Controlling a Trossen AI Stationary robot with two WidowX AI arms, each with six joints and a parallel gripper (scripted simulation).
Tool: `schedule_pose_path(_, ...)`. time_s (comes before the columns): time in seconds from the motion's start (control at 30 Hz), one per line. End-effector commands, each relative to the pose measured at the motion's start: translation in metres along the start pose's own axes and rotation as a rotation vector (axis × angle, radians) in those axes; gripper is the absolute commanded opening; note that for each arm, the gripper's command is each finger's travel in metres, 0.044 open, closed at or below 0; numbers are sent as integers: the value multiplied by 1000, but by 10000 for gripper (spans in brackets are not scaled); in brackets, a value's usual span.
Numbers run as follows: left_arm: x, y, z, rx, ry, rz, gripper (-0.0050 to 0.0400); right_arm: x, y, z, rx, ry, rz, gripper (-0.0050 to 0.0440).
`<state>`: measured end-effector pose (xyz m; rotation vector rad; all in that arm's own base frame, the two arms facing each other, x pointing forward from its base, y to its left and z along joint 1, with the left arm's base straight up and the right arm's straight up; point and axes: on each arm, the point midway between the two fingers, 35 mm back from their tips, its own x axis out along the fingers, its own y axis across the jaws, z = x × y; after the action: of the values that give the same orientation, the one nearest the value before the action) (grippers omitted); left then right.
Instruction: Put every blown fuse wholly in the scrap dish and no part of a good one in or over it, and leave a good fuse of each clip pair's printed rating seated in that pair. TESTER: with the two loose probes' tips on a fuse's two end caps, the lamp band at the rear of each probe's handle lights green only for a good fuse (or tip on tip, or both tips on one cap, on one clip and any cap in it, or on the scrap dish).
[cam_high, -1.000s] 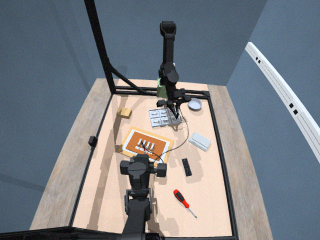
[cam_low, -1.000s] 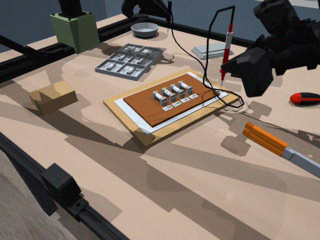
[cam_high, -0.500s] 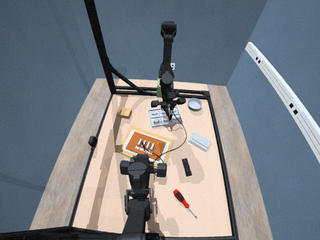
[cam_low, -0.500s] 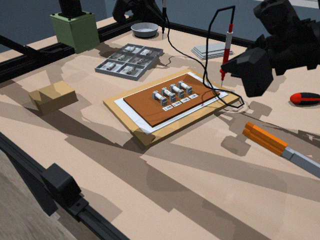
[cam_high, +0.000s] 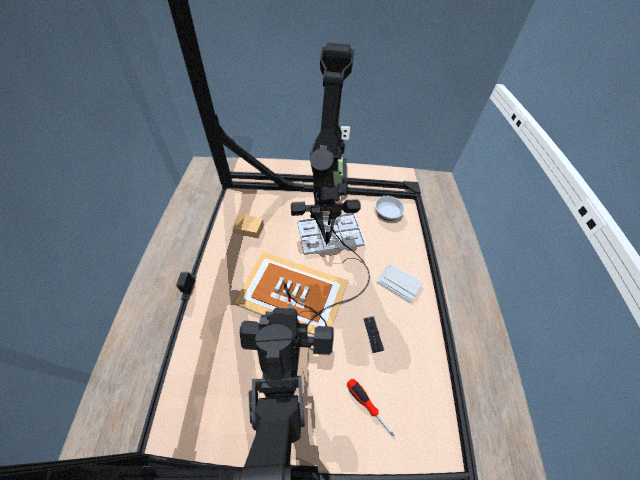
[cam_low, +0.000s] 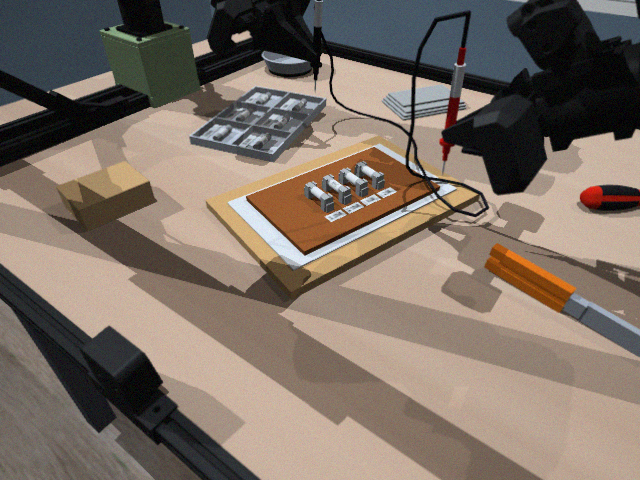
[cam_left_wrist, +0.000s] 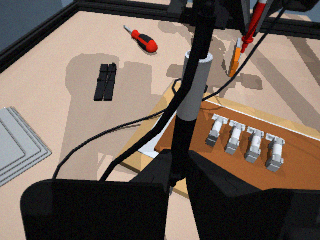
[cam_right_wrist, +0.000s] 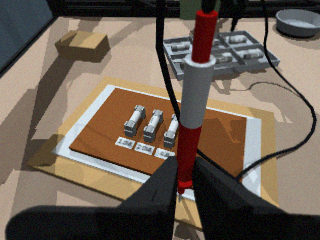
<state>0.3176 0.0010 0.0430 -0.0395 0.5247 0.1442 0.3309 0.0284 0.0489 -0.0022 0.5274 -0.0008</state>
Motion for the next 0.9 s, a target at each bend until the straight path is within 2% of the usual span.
schedule_pose_path(0.0,3,-12,7,7,-19,-23,-50,0,1,7,5,-22,2,-50)
schedule_pose_path(0.7,11,-63,2,65,-18,-123,-50,0,1,7,5,-22,2,-50)
schedule_pose_path(0.87,9,-61,1,67,-16,-124,-50,0,1,7,5,-22,2,-50)
